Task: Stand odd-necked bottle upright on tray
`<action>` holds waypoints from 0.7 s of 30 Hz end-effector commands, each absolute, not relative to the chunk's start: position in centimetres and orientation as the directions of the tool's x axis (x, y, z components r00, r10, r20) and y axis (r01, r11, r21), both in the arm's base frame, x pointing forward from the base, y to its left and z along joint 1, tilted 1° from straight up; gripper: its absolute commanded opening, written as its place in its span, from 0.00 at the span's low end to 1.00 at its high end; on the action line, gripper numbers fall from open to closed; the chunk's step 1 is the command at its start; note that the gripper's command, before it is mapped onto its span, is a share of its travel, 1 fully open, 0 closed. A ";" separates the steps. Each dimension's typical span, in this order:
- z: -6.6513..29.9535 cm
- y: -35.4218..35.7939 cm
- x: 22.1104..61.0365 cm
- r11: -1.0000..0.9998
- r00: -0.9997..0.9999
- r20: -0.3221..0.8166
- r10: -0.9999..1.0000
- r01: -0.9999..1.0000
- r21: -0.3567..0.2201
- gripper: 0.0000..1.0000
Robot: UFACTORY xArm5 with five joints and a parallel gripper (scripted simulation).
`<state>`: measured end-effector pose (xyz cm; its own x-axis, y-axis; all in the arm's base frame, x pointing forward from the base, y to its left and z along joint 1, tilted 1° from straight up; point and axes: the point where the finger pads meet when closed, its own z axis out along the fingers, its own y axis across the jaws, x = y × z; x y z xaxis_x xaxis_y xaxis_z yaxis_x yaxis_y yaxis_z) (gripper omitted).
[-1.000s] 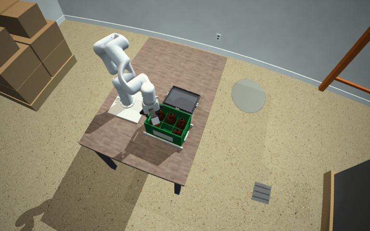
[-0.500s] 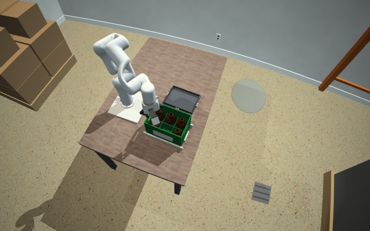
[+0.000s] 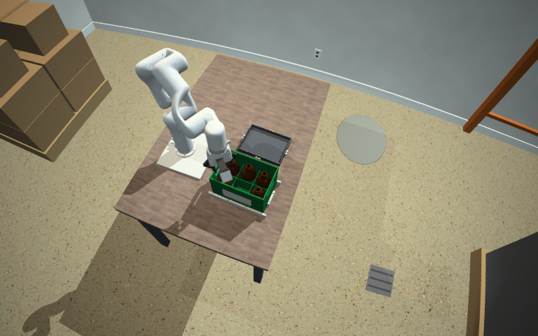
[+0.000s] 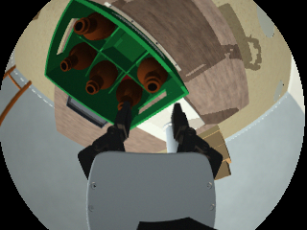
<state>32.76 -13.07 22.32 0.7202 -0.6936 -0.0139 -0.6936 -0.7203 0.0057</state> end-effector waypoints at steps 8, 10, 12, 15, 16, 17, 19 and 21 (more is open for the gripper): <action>21.6 -13.1 32.8 -0.720 0.720 -0.011 -0.694 -0.694 0.004 0.65; 21.3 -13.1 32.8 -0.720 0.720 -0.011 -0.694 -0.694 0.004 0.65; 21.1 -13.1 32.8 -0.720 0.720 -0.011 -0.694 -0.694 0.004 0.65; 20.6 -13.1 32.8 -0.720 0.720 -0.011 -0.694 -0.694 0.004 0.65; 20.5 -13.1 32.8 -0.720 0.720 -0.011 -0.694 -0.694 0.004 0.65; 20.4 -13.1 32.8 -0.720 0.720 -0.011 -0.694 -0.694 0.004 0.65; 20.1 -13.1 32.8 -0.720 0.720 -0.011 -0.694 -0.694 0.004 0.65; 19.9 -13.1 32.8 -0.720 0.720 -0.011 -0.694 -0.694 0.004 0.65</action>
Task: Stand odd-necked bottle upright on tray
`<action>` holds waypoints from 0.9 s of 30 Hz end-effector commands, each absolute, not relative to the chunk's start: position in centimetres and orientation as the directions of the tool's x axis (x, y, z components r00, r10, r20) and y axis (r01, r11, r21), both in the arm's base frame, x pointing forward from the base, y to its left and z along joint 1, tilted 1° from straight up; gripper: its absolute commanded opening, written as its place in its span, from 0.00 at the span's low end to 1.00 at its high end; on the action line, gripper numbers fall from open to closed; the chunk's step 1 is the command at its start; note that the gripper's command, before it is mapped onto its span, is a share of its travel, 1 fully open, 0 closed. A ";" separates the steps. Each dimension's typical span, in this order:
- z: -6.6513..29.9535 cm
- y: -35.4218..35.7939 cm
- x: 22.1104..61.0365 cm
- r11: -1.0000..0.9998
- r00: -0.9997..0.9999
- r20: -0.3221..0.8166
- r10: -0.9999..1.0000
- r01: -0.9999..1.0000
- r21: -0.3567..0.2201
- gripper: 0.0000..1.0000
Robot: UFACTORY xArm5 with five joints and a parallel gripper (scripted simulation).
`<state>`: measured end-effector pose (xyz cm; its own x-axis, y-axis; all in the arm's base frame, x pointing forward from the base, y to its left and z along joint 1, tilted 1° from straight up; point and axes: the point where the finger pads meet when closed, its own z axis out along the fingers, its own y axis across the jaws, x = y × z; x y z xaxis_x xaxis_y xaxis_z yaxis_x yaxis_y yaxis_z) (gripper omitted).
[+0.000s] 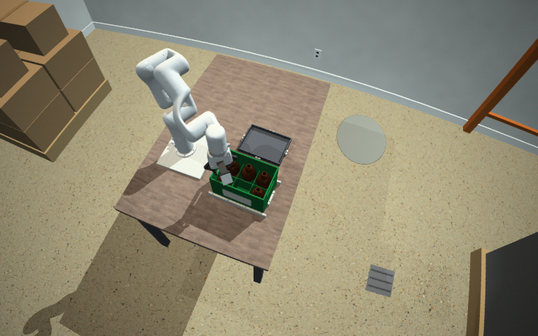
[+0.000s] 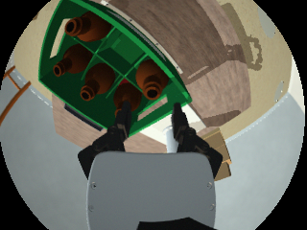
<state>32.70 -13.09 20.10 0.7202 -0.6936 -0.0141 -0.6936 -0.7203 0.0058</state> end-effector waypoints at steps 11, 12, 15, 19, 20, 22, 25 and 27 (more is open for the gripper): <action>18.9 -13.2 32.8 -0.720 0.720 -0.011 -0.694 -0.694 0.004 0.65; 18.9 -13.2 32.8 -0.720 0.720 -0.011 -0.694 -0.694 0.004 0.65; 18.7 -13.2 32.8 -0.720 0.720 -0.011 -0.694 -0.694 0.004 0.65; 18.6 -13.2 32.8 -0.720 0.720 -0.011 -0.694 -0.694 0.004 0.65; 18.6 -13.2 32.8 -0.720 0.720 -0.011 -0.694 -0.694 0.004 0.65; 18.5 -13.2 32.8 -0.720 0.720 -0.011 -0.694 -0.694 0.004 0.65; 18.5 -13.2 32.8 -0.720 0.720 -0.011 -0.694 -0.694 0.004 0.65; 18.5 -13.2 32.8 -0.720 0.720 -0.011 -0.694 -0.694 0.004 0.65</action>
